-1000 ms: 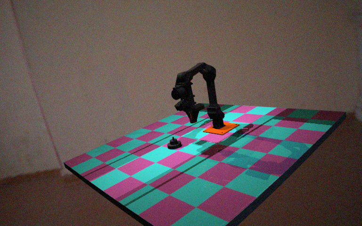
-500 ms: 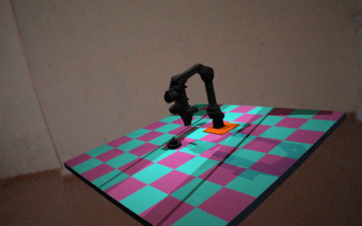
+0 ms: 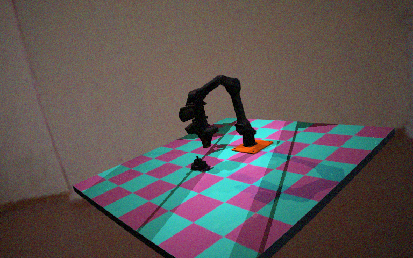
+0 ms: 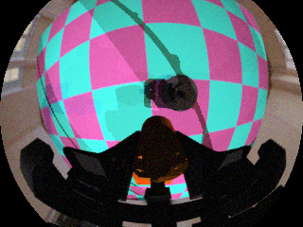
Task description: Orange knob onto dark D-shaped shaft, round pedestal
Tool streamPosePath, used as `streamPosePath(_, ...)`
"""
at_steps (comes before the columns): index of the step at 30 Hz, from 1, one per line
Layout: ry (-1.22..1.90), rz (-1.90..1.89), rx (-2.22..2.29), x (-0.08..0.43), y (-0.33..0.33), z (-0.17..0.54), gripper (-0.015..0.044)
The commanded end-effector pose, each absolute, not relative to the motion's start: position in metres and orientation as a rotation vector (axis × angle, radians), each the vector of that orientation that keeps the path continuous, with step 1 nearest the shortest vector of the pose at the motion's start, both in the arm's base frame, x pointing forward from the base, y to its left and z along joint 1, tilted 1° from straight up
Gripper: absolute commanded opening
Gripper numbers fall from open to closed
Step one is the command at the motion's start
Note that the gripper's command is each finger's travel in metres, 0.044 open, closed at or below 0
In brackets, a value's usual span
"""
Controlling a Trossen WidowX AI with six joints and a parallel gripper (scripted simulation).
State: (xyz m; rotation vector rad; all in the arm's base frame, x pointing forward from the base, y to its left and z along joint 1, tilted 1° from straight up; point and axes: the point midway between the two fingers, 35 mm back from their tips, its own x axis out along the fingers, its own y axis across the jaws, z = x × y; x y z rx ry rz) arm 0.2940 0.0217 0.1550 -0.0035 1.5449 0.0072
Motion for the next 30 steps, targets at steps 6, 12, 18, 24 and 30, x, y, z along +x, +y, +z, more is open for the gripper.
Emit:
streamPosePath(6,1.532,0.007,-0.008,0.313,0.0,0.147,0.0)
streamPosePath(12,1.533,0.006,-0.007,0.323,-0.015,0.141,0.0)
streamPosePath(18,1.535,0.006,-0.009,0.331,-0.03,0.134,0.0)
streamPosePath(24,1.536,0.006,-0.009,0.334,-0.036,0.13,0.0)
streamPosePath(30,1.536,0.006,-0.009,0.335,-0.036,0.118,0.0)
